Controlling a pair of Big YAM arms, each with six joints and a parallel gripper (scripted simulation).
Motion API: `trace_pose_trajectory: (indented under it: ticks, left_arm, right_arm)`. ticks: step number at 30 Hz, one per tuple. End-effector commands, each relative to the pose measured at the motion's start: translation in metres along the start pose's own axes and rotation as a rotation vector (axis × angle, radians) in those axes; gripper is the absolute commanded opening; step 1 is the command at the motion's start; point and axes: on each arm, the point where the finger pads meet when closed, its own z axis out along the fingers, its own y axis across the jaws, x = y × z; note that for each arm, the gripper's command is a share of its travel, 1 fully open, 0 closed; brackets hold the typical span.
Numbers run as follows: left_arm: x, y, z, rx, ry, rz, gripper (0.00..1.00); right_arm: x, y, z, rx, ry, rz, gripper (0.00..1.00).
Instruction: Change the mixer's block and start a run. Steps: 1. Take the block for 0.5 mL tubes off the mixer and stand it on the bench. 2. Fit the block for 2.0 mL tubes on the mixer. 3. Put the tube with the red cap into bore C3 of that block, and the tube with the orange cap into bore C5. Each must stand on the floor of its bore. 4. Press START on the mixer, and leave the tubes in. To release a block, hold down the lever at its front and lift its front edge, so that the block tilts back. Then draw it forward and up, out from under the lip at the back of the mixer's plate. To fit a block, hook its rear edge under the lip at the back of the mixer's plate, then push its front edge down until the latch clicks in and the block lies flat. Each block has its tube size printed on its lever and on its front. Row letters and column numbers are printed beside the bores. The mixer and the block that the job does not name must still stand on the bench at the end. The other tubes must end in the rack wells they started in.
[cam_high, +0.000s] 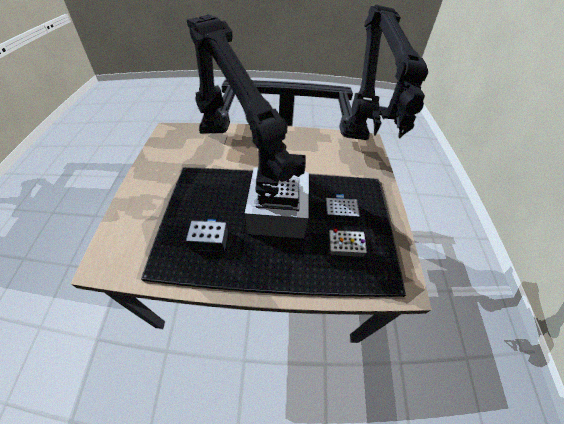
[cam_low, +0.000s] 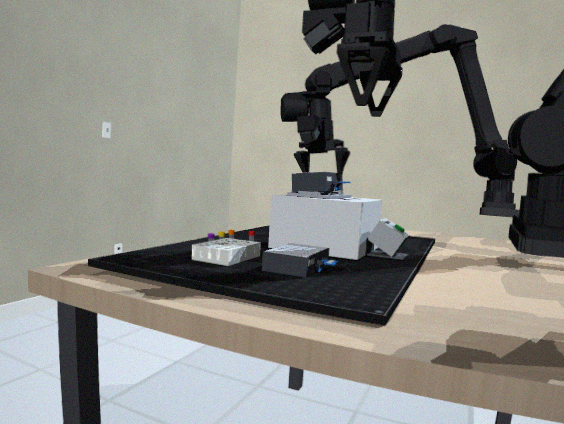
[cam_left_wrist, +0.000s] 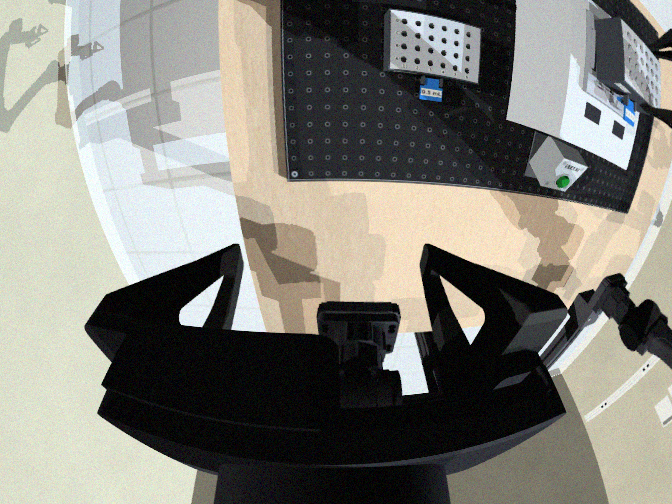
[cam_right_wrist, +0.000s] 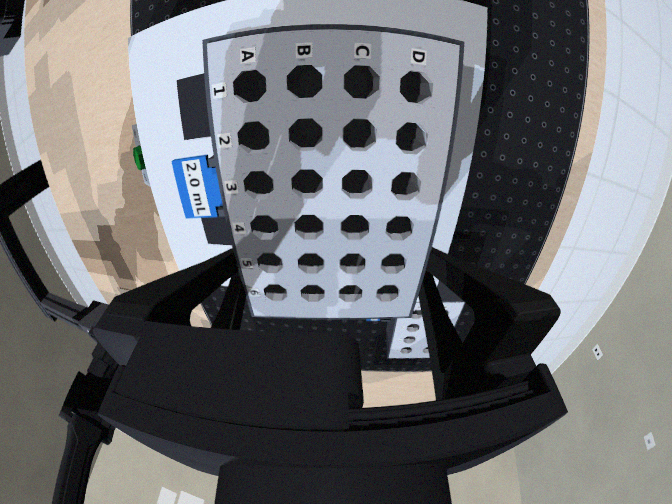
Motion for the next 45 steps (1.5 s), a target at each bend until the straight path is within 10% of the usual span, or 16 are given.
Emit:
trace_pose_trajectory:
  ticks: [1, 45]
  left_arm:
    - [-0.0097, -0.0020, -0.0085, 0.003, -0.022, 0.008, 1.00]
    - [-0.0090, -0.0021, -0.0067, 0.003, -0.019, 0.009, 1.00]
  right_arm:
    - [-0.0019, -0.0381, -0.0408, 0.131, -0.041, 0.041, 0.00]
    - [-0.0015, -0.0383, -0.0395, 0.161, 0.013, 0.030, 0.00]
